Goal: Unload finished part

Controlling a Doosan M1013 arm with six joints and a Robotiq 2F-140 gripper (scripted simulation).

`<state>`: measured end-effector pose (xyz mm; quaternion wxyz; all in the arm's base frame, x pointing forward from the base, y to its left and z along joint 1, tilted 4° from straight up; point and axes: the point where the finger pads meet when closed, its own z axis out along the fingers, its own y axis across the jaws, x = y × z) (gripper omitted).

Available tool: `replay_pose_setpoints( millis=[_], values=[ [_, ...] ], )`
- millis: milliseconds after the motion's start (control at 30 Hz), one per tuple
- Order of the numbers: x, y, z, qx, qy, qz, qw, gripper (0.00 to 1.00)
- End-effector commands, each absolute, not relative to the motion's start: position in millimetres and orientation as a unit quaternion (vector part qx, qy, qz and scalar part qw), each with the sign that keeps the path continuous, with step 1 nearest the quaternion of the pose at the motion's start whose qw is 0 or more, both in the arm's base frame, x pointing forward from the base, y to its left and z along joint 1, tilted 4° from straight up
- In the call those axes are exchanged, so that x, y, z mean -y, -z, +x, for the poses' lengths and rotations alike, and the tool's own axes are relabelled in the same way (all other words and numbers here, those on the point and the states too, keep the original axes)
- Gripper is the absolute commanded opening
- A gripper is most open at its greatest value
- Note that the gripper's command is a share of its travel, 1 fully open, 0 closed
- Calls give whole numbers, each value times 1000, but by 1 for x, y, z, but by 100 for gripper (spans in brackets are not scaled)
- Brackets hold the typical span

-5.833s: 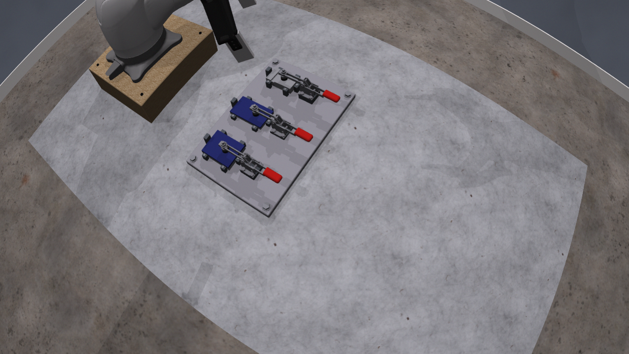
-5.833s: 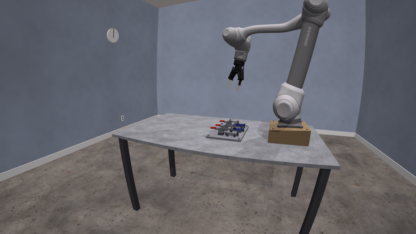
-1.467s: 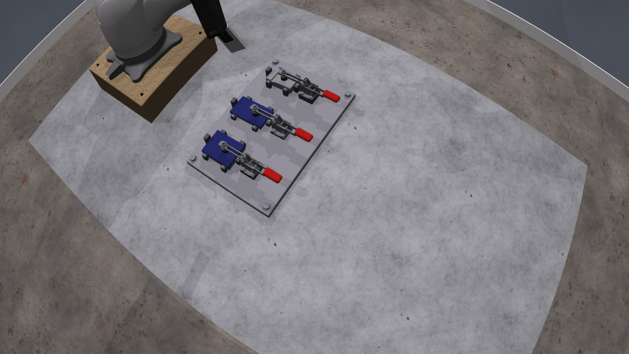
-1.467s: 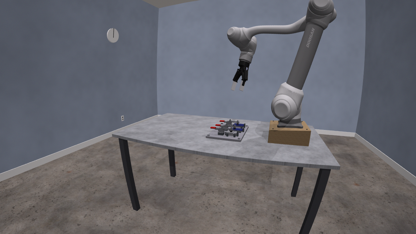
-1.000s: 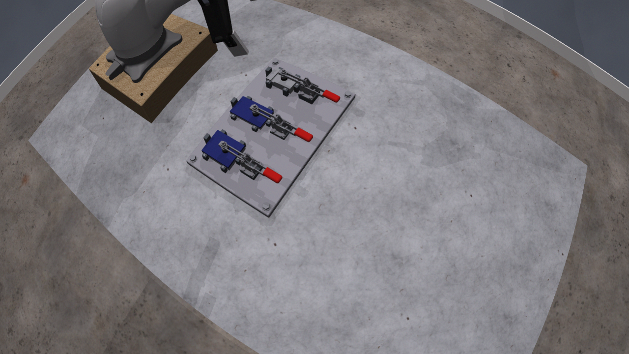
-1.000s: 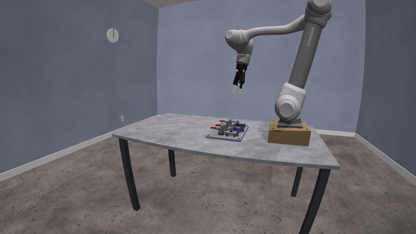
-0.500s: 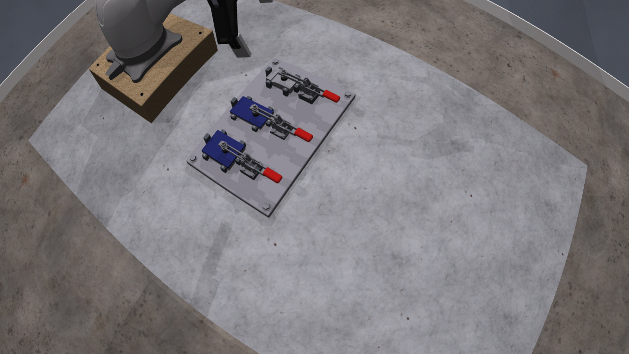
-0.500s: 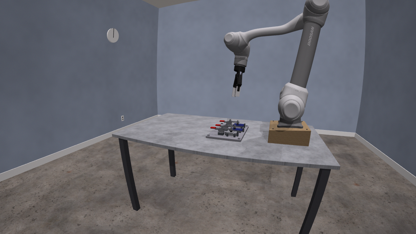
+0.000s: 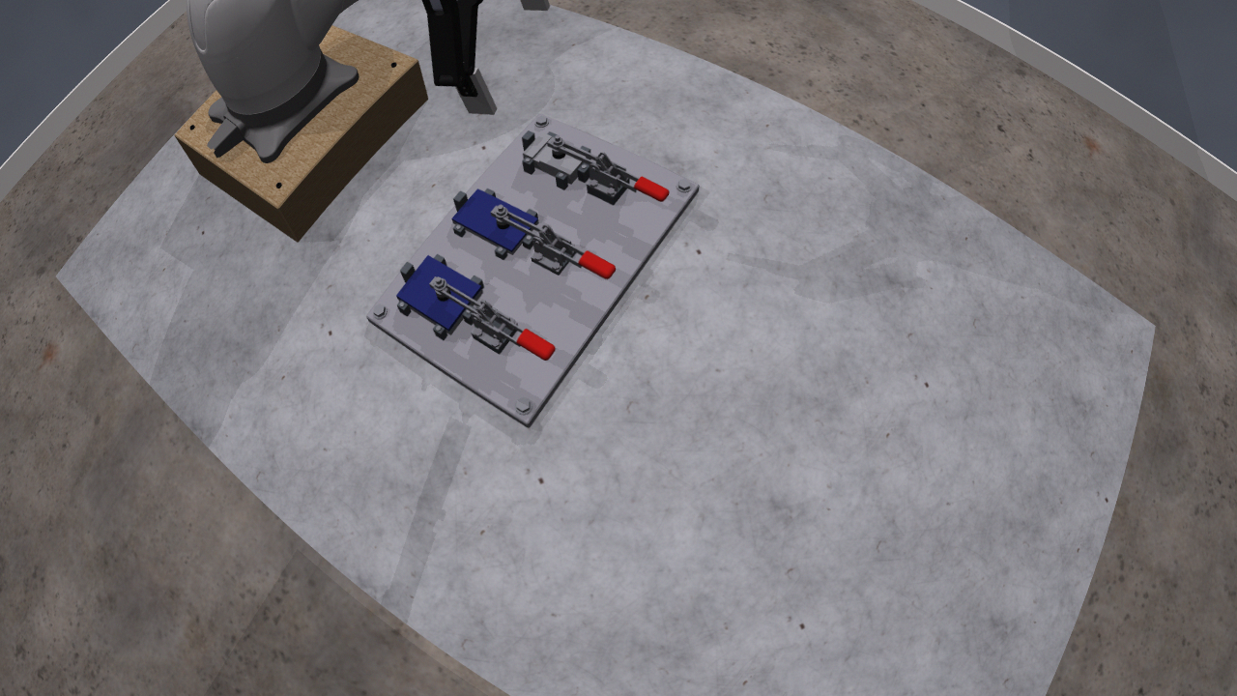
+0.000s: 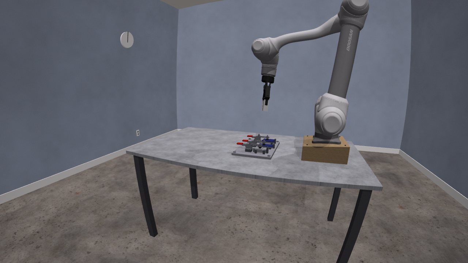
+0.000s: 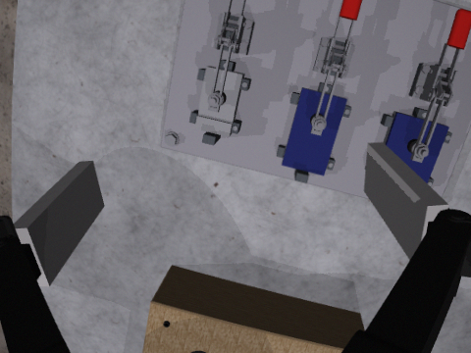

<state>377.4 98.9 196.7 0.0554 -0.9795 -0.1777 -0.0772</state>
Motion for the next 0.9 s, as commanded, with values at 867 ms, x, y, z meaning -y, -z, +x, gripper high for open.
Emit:
replay_pose_setpoints(
  millis=[867],
  values=[
    [-148, -146, 382, 38, 37, -999, -9, 100]
  ],
)
